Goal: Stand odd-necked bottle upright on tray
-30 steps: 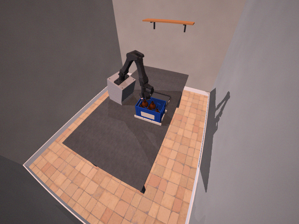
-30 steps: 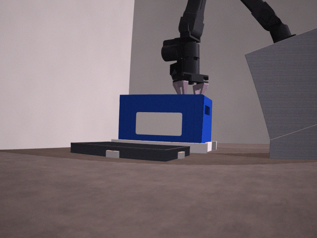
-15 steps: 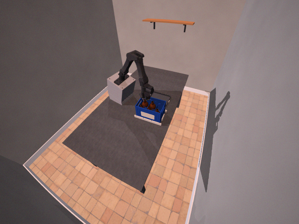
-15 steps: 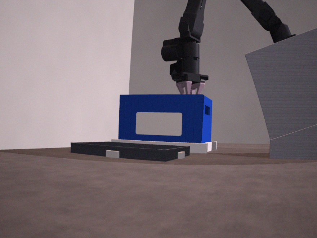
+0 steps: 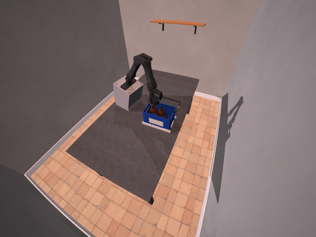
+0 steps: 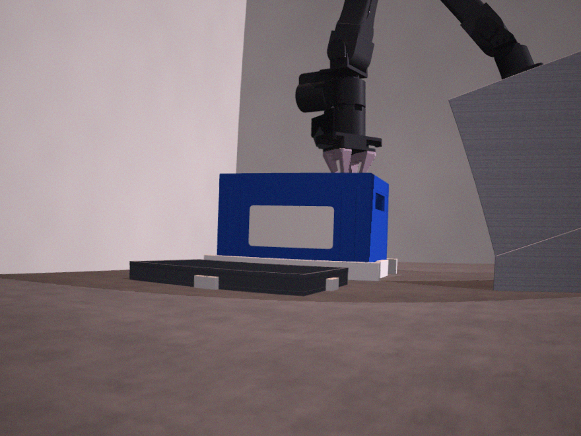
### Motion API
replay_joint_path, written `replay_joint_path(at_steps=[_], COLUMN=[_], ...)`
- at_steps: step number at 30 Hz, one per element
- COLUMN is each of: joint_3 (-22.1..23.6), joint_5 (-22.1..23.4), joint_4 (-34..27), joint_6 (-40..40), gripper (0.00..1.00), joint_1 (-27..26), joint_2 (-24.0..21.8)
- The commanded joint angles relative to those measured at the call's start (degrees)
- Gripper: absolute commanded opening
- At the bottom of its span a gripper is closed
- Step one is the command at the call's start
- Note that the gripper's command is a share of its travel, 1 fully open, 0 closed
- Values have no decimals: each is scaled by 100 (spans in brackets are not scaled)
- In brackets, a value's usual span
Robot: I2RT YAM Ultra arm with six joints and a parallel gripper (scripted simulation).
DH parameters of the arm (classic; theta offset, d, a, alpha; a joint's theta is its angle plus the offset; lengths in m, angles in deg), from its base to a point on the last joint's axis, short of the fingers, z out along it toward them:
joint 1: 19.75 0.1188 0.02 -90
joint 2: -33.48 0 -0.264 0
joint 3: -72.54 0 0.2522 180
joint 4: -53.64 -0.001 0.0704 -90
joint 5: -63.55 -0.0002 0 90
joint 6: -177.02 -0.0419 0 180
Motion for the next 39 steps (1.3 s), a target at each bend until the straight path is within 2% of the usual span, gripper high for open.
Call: replay_joint_path(at_steps=[1,37,38,39], joint_3=[-2,-2,-2,-2], joint_5=[-64,-64,-64,-64], joint_4=[94,94,94,94], joint_6=[-8,-8,-8,-7], gripper=[0,0,61,61], joint_1=[-11,-11,-11,-11], joint_2=[-21,-21,-21,-21])
